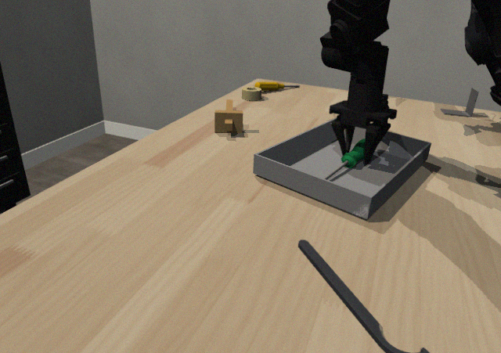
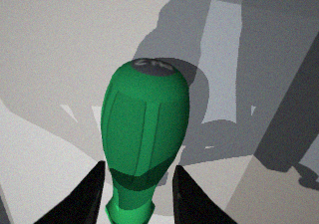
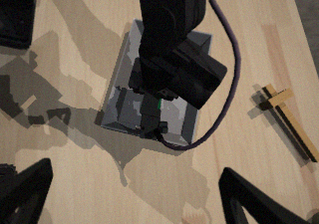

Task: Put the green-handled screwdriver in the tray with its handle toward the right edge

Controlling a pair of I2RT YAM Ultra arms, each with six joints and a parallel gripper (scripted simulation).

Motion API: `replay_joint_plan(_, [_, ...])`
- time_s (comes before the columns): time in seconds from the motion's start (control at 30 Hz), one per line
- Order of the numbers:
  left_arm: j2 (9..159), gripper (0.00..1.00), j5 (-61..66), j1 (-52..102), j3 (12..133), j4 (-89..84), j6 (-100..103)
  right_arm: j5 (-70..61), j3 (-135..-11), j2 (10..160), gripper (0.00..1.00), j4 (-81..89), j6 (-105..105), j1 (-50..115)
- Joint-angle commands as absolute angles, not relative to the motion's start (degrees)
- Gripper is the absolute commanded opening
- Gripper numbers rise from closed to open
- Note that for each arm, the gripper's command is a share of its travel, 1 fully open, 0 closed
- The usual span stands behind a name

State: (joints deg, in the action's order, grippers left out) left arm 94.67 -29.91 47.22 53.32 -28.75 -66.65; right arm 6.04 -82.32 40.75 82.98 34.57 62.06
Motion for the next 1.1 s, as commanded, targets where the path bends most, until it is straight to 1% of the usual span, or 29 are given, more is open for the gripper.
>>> replay_joint_plan(0.0, [91.9, 0.44, -30.4, 48.8, 52.3, -27.3, -65.7, 6.5, -84.4, 41.3, 1.0, 84.4, 34.1, 62.8])
replay_joint_plan(0.3, [88.8, 0.44, -30.9, 50.5, 54.0, -32.3, -64.0, 6.7, -84.4, 41.3, 1.0, 84.4, 34.0, 63.0])
replay_joint_plan(0.37, [89.6, 0.65, -30.5, 50.1, 55.2, -33.2, -64.6, 6.7, -84.4, 41.3, 1.0, 84.4, 33.9, 63.1])
replay_joint_plan(0.53, [87.9, 0.65, -31.3, 51.3, 58.0, -37.4, -63.3, 6.8, -84.4, 41.3, 1.0, 84.4, 33.9, 63.1])
replay_joint_plan(0.67, [85.0, 0.65, -32.3, 54.3, 61.6, -45.2, -60.3, 6.8, -84.4, 41.3, 1.0, 84.4, 33.8, 63.2])
replay_joint_plan(0.77, [85.4, 0.65, -32.1, 55.6, 61.9, -49.2, -58.6, 6.9, -84.4, 41.3, 1.0, 84.4, 33.8, 63.2])
replay_joint_plan(1.07, [86.7, 0.65, -31.9, 55.2, 61.8, -49.2, -58.4, 6.9, -84.4, 41.3, 1.0, 84.4, 33.8, 63.3])
